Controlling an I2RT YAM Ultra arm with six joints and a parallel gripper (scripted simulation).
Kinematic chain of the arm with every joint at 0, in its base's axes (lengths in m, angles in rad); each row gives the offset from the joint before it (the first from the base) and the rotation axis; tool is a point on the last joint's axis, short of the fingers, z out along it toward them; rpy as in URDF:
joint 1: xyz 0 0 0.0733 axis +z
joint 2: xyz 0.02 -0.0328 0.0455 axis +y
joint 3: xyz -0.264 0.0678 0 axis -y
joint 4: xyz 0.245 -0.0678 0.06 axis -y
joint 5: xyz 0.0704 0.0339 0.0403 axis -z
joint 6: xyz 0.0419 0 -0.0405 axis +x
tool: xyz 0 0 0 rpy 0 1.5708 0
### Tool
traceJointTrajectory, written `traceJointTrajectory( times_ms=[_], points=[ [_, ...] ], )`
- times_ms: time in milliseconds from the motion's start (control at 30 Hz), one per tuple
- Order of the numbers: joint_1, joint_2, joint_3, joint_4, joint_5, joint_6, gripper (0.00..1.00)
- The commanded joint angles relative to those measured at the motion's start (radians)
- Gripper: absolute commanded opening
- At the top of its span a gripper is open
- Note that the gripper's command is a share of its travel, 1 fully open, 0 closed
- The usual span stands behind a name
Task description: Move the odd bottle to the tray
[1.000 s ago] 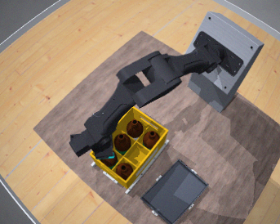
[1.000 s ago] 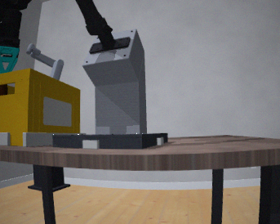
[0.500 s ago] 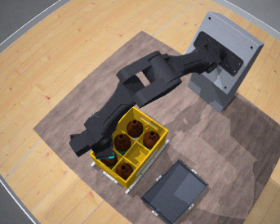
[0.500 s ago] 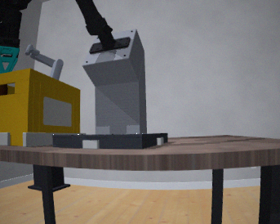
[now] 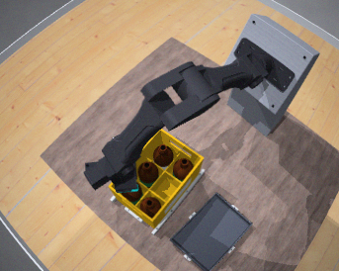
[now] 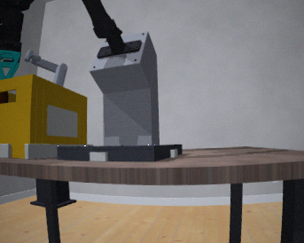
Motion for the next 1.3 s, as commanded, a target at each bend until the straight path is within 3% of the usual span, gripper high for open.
traceJointTrajectory(
  times_ms=[0, 1267],
  points=[
    [0.001, -0.002, 0.03, 0.018, 0.007, 0.007, 0.61],
    [0.002, -0.002, 0.055, -0.021, 0.007, 0.007, 0.61]
  ],
)
